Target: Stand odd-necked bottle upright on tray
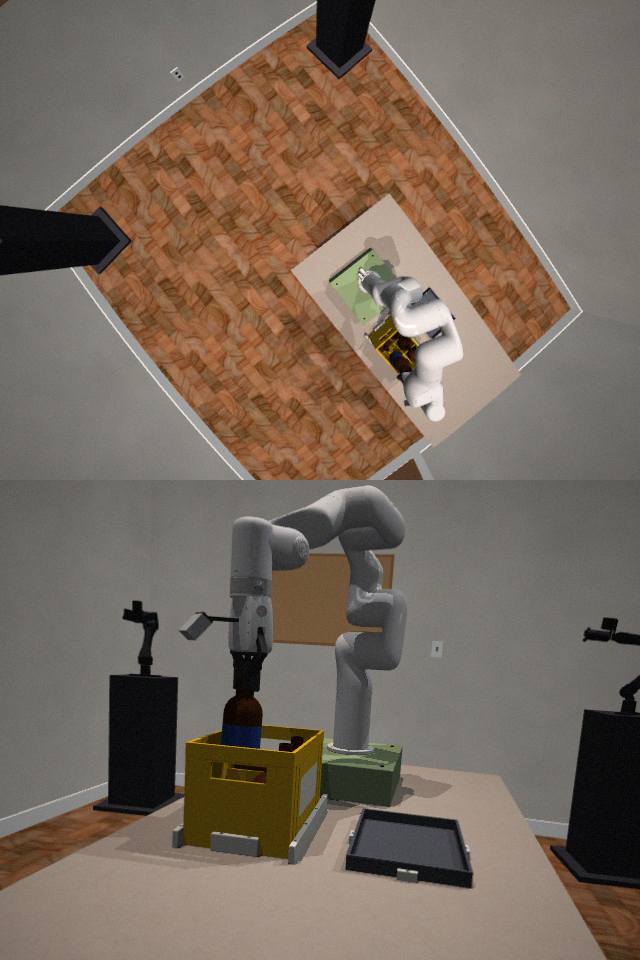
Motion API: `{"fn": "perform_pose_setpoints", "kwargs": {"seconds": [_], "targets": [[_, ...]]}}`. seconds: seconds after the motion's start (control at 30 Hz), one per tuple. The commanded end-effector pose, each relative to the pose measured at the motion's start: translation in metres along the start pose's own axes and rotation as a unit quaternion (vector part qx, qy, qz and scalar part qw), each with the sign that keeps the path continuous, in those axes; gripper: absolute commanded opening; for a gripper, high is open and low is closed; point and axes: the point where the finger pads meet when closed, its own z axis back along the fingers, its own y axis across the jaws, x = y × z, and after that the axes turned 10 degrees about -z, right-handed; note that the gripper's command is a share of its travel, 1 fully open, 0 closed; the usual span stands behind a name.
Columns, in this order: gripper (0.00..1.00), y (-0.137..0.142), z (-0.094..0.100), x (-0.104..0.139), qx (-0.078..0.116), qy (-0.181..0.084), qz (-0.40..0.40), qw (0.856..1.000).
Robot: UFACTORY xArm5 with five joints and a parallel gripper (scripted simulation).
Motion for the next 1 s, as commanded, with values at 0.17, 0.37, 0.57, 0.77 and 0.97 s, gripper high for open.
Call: {"fn": "perform_pose_setpoints", "kwargs": {"seconds": [0.17,0.37,0.57,0.77,0.97], "targets": [[0.00,-0.0006,0.0017,-0.0010,-0.001,0.002,0.000,1.000],[0.00,-0.0006,0.0017,-0.0010,-0.001,0.002,0.000,1.000],[0.00,-0.0006,0.0019,-0.0010,-0.001,0.002,0.000,1.000],[0.00,-0.0006,0.0035,-0.0009,-0.001,0.002,0.000,1.000],[0.00,-0.0007,0.0071,-0.0008,-0.001,0.002,0.000,1.000]]}}
